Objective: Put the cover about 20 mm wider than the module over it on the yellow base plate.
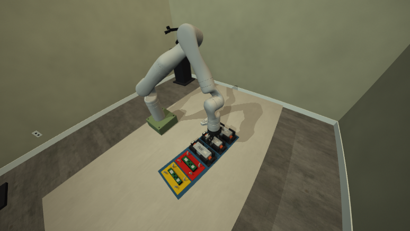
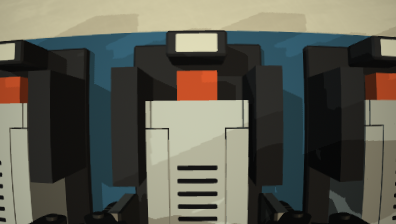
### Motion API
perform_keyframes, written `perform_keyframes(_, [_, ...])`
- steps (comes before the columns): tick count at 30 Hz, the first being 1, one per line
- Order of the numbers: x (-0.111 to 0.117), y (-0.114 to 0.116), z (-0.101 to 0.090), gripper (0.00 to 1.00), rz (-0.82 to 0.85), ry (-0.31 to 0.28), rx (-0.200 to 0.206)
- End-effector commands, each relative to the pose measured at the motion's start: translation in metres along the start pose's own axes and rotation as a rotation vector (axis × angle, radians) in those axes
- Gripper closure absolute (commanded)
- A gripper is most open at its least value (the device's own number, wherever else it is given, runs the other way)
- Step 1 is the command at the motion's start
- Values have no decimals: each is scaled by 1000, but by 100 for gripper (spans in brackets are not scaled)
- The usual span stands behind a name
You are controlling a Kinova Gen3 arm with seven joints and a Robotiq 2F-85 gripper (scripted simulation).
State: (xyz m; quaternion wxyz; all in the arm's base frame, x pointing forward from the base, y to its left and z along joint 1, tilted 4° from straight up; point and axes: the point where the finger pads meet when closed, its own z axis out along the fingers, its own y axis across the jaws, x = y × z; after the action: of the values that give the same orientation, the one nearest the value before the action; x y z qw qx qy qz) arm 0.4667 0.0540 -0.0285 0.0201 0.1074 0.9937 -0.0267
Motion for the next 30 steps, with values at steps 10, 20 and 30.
perform_keyframes(10, [-1,0,-1,30,0,-2,-1])
perform_keyframes(20, [-1,0,-1,30,0,-2,-1])
perform_keyframes(30, [-1,0,-1,100,0,-2,-1])
